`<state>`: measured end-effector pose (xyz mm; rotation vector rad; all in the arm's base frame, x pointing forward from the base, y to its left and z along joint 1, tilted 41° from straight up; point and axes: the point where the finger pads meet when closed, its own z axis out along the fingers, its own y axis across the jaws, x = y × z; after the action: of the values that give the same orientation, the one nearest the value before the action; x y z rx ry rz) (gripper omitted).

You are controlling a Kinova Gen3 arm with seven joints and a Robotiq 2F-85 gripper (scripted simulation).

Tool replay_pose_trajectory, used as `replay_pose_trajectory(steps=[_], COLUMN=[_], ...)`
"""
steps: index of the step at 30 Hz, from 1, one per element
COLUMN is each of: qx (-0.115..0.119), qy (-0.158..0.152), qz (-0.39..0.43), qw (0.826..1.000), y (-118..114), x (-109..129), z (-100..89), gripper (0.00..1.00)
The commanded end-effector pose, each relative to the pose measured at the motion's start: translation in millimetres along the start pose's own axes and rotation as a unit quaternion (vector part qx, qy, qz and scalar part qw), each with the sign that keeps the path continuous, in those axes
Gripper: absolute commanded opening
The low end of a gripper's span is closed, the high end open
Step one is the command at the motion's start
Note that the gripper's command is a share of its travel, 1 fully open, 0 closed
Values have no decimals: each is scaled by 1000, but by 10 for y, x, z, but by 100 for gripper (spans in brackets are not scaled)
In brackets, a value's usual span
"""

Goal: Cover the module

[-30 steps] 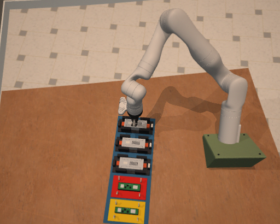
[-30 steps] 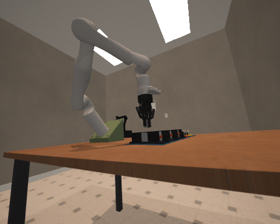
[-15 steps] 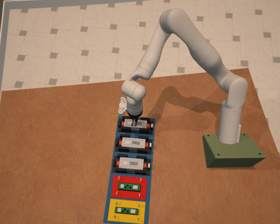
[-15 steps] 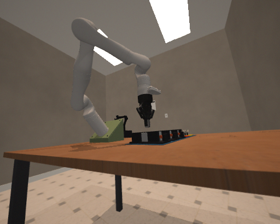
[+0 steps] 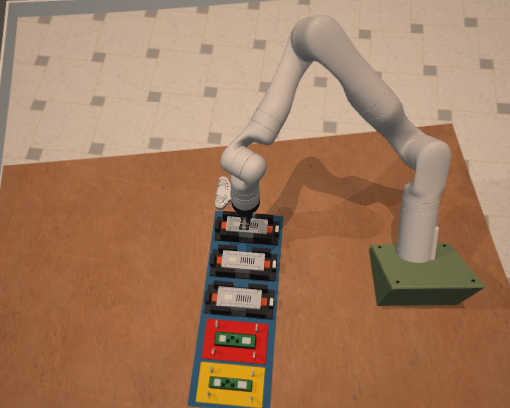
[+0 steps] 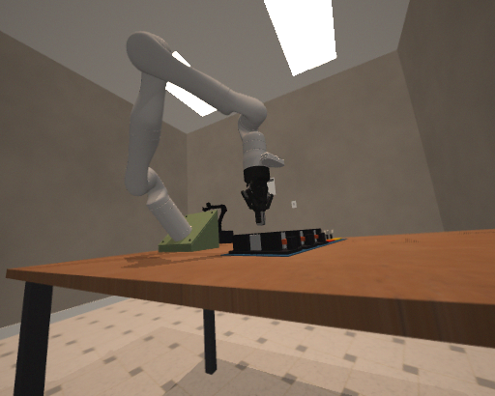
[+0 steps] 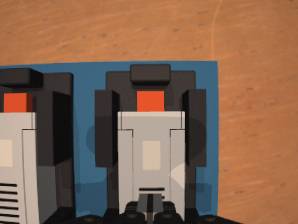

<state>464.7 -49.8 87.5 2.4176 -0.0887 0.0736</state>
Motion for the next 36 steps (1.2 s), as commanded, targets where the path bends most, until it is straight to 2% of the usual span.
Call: replay_pose_trajectory(steps=[1,16,17,36], qx=[0,0,0,0], qy=[1,1,1,1], qz=[0,0,0,0], qw=[1000,1000,1000,1000], y=[-3,-3,-3,-3], x=[4,4,4,4], z=[-9,-9,-9,-9], gripper=[0,0,100,100])
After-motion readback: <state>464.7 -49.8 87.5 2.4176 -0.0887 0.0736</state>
